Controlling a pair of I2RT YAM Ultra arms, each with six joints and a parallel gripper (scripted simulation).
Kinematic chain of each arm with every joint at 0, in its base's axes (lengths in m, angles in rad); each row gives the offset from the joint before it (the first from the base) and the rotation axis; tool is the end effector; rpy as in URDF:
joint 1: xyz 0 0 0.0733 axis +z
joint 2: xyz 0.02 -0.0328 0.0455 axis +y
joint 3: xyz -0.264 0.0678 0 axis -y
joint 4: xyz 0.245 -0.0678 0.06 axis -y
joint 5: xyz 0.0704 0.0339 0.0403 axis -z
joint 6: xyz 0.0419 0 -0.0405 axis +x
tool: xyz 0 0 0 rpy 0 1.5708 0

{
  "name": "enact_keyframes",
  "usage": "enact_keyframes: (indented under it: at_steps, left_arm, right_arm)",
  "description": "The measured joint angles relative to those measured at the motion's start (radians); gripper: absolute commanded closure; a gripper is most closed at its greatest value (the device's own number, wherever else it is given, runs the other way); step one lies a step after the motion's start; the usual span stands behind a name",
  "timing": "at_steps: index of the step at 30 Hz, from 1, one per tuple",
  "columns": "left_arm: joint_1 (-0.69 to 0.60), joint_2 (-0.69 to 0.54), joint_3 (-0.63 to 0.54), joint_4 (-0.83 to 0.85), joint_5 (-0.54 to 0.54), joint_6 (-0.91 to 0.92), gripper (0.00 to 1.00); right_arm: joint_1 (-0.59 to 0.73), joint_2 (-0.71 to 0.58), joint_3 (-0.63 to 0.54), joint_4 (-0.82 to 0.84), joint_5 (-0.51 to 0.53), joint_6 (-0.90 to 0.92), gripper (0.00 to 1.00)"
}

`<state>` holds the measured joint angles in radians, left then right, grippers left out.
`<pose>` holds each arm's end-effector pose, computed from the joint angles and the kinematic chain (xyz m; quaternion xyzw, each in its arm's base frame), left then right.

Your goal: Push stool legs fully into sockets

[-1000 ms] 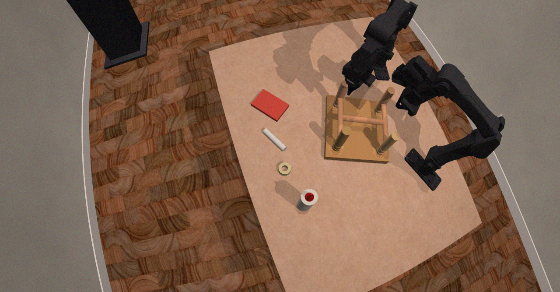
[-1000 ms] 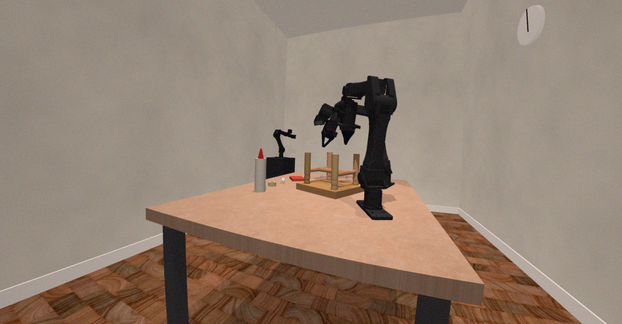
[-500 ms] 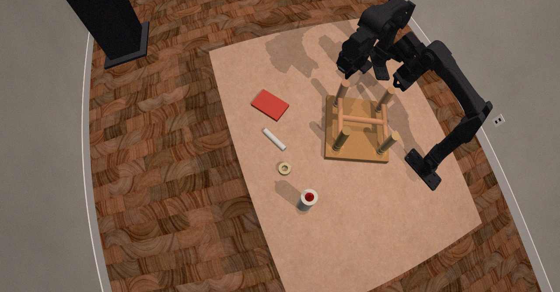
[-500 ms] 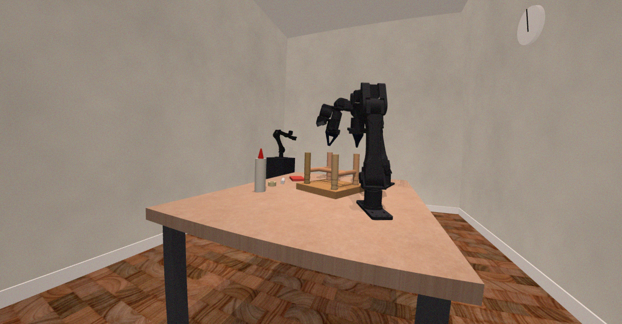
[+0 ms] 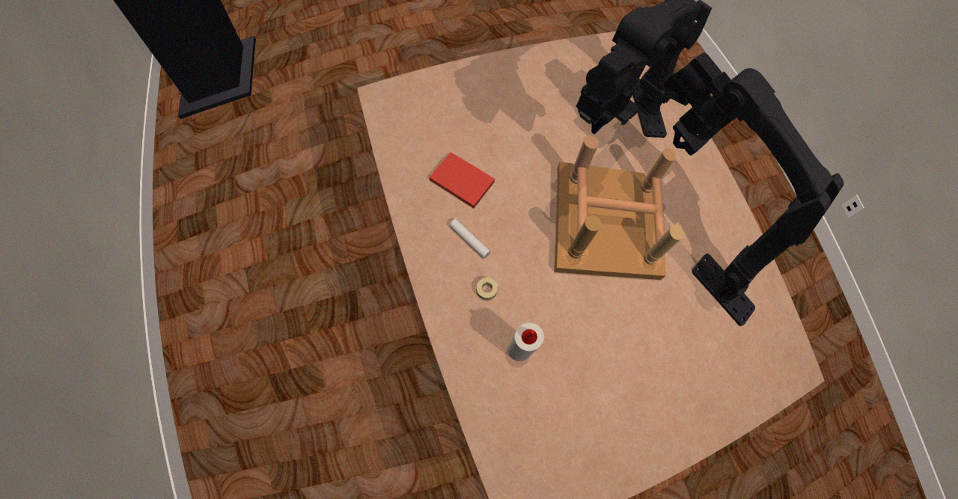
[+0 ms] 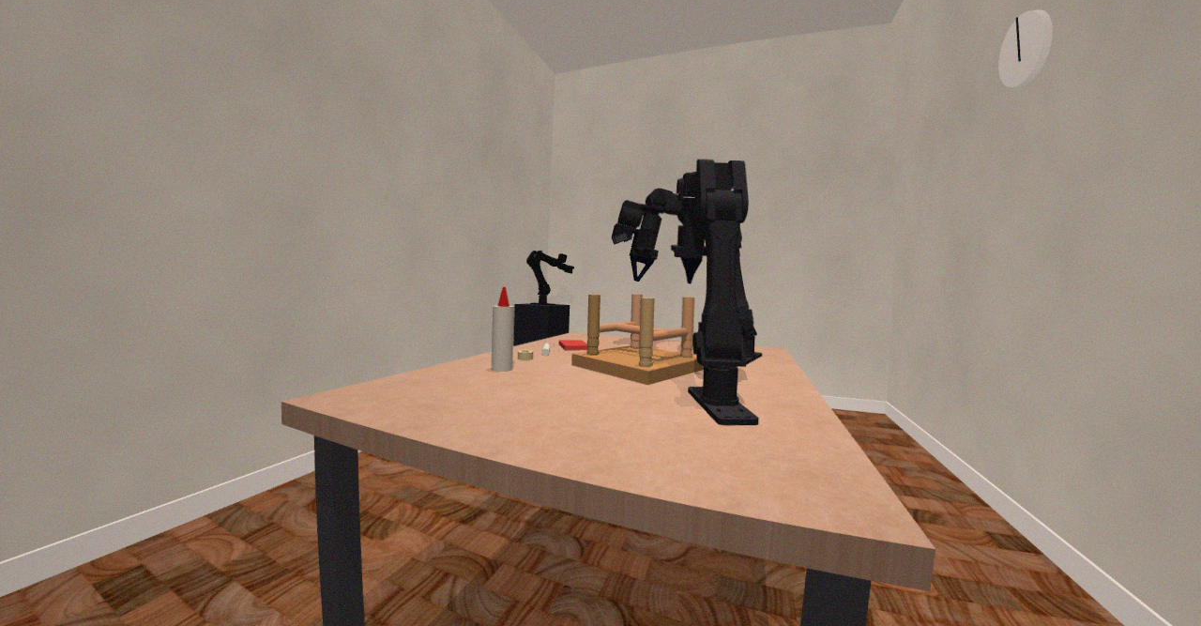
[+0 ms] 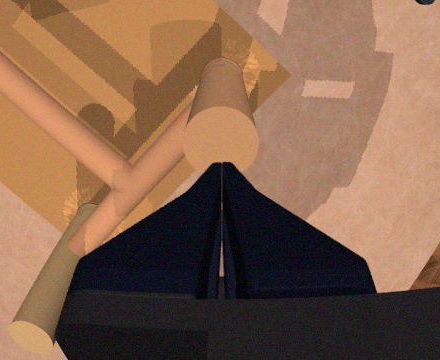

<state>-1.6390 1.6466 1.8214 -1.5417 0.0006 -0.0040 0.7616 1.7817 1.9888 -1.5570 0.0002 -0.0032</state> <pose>-0.0189 -0.2928 0.3737 0.7257 0.6805 -0.0747 0.0691 0.2360 0.2265 0.3764 -0.3709 0.9221 0.0407 0.1024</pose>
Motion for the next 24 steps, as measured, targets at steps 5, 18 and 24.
enact_keyframes:
  at_steps: [5, 18, 24]
  left_arm:
    - [0.001, 0.000, -0.003, 0.002, 0.000, 0.000, 1.00]
    - [0.000, 0.000, -0.003, 0.001, -0.001, 0.000, 1.00]
    - [0.000, 0.000, -0.003, 0.000, -0.001, 0.000, 1.00]
  right_arm:
    - [0.000, 0.000, 0.000, -0.001, 0.000, 0.000, 1.00]
    - [0.001, 0.002, -0.009, -0.005, -0.001, 0.000, 1.00]
    - [0.001, 0.003, -0.016, -0.009, -0.001, 0.000, 1.00]
